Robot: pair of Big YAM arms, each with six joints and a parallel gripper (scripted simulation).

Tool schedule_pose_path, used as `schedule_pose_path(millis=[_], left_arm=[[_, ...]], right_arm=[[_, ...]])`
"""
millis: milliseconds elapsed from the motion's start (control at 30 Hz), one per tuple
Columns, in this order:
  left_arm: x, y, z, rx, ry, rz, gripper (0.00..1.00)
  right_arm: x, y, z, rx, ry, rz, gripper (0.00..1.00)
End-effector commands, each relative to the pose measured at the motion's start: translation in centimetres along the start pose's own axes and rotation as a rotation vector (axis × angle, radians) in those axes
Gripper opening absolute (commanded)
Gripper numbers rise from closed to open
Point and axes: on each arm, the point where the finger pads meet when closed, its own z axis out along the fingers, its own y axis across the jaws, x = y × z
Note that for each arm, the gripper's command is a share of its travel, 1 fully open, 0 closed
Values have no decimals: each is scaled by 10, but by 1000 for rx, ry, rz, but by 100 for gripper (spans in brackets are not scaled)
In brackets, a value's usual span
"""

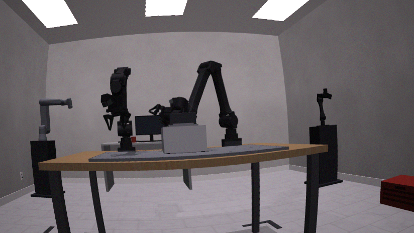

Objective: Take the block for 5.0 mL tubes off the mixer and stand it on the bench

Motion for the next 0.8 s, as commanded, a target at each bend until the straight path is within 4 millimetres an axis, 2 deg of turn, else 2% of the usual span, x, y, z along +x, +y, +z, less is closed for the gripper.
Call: schedule_pose_path(millis=[0,533,767], left_arm=[[-3,3,1,-1,-3,9,100],[-3,3,1,-1,-3,9,100],[-1,44,-34,-135,81,-90,100]], right_arm=[[-3,2,-5,-7,-10,0,100],[-3,2,-5,-7,-10,0,100],[-1,2,-7,-10,-20,7,100]])
